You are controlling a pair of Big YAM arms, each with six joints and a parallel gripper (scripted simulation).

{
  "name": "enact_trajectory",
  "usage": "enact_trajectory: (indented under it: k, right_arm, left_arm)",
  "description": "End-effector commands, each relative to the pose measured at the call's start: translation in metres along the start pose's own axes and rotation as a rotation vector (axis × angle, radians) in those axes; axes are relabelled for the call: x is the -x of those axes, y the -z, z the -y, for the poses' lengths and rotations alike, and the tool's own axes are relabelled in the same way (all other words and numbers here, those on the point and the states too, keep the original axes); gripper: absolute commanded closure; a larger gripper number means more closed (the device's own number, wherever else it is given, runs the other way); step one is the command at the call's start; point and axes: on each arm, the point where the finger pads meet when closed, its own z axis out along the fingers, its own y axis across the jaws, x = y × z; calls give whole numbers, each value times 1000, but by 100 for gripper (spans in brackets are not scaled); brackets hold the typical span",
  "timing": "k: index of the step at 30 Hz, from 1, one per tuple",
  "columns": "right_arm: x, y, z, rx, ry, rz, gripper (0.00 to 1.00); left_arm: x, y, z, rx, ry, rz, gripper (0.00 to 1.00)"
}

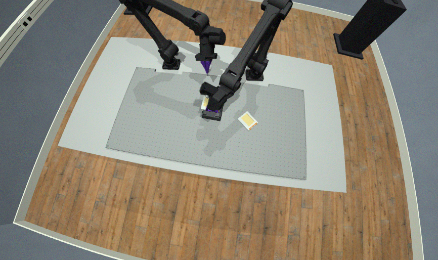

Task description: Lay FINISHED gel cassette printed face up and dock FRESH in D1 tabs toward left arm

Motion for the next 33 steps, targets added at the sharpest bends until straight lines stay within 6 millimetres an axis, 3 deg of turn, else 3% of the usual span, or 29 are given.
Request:
enact_trajectory:
  k: [1,33]
  right_arm:
    - [-18,29,20,-69,-33,-24,100]
    - [-33,53,22,-72,-31,-24,100]
  left_arm:
    - [5,4,-5,22,-14,13,100]
    - [5,4,-5,22,-14,13,100]
